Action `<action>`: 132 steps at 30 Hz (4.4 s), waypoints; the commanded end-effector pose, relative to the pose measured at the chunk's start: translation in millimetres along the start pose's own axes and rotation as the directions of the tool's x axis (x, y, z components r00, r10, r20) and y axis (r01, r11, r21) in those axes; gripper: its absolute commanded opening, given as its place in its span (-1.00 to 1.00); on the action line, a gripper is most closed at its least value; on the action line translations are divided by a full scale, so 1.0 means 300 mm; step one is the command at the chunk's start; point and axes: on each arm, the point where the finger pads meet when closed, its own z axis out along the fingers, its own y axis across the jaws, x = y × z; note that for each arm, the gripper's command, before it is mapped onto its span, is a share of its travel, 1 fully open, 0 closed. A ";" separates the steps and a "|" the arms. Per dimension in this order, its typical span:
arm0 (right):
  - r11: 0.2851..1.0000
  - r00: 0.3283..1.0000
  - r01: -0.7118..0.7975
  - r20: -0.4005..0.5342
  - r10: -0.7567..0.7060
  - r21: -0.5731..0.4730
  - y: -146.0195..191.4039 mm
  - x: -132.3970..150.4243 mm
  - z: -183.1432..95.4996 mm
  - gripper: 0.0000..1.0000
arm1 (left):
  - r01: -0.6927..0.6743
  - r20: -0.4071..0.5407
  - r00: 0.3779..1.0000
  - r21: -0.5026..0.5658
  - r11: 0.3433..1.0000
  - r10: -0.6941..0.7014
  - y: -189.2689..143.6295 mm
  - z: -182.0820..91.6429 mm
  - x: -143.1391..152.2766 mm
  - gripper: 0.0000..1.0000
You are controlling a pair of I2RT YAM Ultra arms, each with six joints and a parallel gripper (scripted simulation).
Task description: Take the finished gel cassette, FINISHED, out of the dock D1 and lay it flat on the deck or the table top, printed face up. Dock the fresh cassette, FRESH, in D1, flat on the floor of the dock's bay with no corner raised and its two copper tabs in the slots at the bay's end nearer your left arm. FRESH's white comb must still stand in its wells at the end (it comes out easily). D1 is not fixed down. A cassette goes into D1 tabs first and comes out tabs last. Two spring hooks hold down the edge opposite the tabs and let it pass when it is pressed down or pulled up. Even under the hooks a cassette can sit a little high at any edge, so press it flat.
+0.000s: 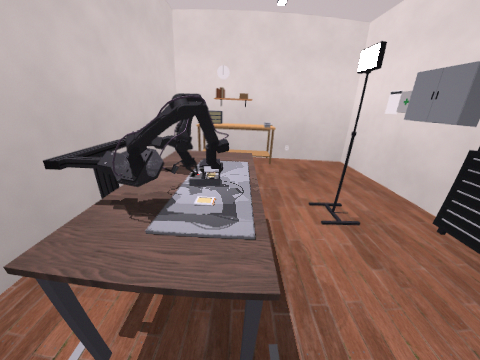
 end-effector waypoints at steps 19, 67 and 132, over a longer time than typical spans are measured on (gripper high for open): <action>1.000 1.000 0.012 0.026 -0.012 0.007 -0.003 -0.022 -0.009 0.96 | -0.113 0.166 0.981 0.086 0.990 0.098 -0.115 0.081 -0.157 -1.00; 1.000 0.999 0.007 0.033 -0.008 0.025 -0.023 -0.021 -0.050 0.96 | -0.113 0.166 0.981 0.086 0.990 0.098 -0.115 0.081 -0.157 -1.00; 1.000 0.999 0.020 0.026 -0.020 0.013 -0.002 -0.029 -0.044 0.96 | -0.113 0.166 0.981 0.086 0.990 0.098 -0.115 0.081 -0.157 -1.00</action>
